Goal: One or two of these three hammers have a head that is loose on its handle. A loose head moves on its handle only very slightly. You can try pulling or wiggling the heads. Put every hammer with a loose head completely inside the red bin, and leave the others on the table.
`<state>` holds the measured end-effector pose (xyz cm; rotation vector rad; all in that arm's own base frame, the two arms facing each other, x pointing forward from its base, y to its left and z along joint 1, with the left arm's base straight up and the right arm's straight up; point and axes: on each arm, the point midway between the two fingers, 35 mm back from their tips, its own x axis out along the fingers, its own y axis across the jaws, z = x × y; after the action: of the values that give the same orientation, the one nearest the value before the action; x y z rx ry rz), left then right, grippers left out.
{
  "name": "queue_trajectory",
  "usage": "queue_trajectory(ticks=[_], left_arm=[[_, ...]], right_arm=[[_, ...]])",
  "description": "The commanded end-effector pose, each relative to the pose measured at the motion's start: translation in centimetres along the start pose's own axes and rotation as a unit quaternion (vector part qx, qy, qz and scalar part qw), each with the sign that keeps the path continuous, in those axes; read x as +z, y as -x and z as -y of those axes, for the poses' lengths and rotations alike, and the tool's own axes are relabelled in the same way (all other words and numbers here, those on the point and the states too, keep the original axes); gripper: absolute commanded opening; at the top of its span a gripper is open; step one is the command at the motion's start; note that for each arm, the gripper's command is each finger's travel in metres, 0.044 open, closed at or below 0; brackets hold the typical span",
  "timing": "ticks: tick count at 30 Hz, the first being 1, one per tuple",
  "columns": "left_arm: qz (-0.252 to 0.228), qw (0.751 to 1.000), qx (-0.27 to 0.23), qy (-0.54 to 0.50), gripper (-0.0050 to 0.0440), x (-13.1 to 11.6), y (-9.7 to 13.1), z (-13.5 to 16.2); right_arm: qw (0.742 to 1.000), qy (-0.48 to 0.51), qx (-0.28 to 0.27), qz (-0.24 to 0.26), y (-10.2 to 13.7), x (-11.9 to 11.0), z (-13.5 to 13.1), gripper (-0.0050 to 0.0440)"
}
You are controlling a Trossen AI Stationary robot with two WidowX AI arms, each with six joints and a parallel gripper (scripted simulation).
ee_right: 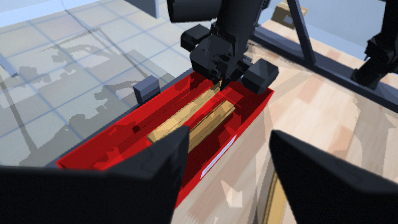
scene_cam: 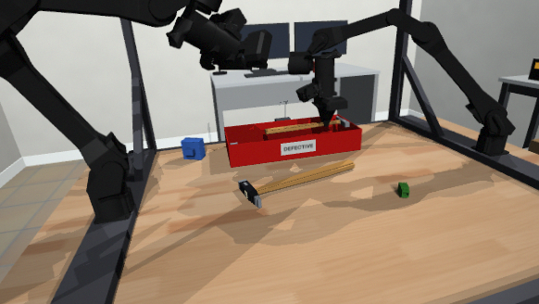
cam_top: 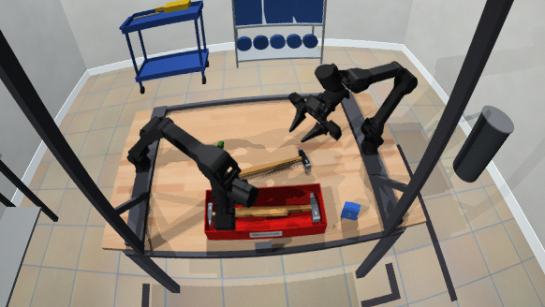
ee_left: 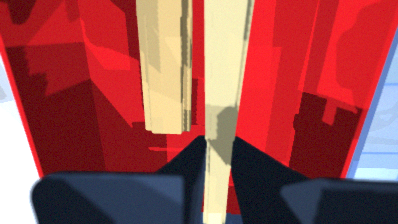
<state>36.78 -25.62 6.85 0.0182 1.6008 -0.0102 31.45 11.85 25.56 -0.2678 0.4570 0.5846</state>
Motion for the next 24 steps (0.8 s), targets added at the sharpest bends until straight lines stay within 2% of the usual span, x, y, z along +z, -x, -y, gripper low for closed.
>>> queue_trajectory(ticks=[1,7,20,24], left_arm=[[0.017,1.000,-0.009,0.000,0.0024,0.4,-0.4,0.0],[0.016,1.000,-0.009,0.000,0.0024,0.5,-1.3,0.0],[0.023,1.000,-0.014,0.000,0.0024,0.6,-0.7,0.2],[0.016,1.000,-0.009,0.000,0.0024,0.5,-1.6,0.0]], right_arm=[[1.000,-0.005,-0.010,0.002,0.4,-0.1,-0.3,0.0218],[1.000,-0.008,-0.013,-0.001,0.3,-0.4,-0.5,0.0218],[1.000,-0.018,-0.024,-0.002,-0.1,-1.3,-1.0,0.0218],[0.999,-0.020,-0.026,-0.001,-0.1,-1.4,-1.2,0.0218]])
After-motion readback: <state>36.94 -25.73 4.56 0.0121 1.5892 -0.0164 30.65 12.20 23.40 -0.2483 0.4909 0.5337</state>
